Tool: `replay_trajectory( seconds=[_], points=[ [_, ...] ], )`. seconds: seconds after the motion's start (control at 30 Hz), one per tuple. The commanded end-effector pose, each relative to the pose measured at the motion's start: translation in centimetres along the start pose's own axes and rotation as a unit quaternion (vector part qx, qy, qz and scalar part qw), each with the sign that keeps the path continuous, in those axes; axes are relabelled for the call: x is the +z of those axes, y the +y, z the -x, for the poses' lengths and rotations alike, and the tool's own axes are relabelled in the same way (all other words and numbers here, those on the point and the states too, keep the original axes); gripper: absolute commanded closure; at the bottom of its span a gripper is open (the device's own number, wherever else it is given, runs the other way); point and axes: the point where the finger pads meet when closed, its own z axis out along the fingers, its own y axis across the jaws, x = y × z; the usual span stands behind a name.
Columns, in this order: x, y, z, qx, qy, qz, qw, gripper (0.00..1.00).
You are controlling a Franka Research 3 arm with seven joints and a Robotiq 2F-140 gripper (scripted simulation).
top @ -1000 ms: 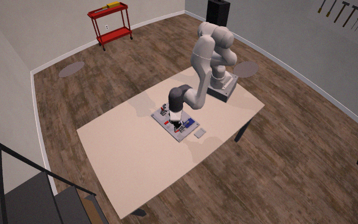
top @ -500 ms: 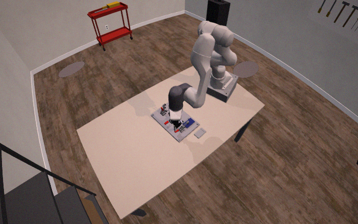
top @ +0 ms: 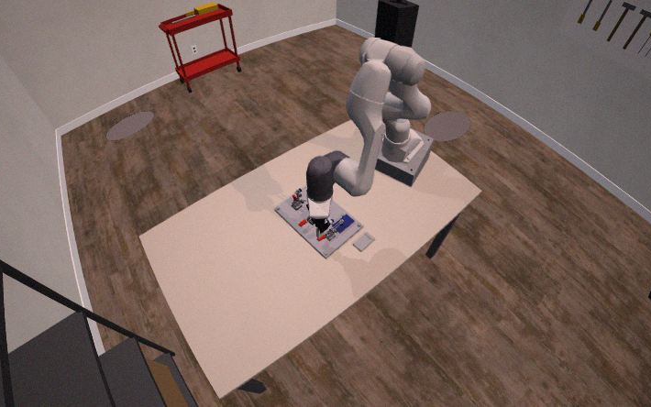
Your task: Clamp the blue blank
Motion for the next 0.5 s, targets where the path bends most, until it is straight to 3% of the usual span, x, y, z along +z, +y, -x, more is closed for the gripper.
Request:
replay_trajectory(
  seconds=[0.0,0.47],
  points=[
    [0.02,0.05,0.13,0.002,-0.002,0.000,1.000,1.00],
    [0.76,0.10,0.27,0.002,-0.002,0.000,1.000,1.00]
  ],
)
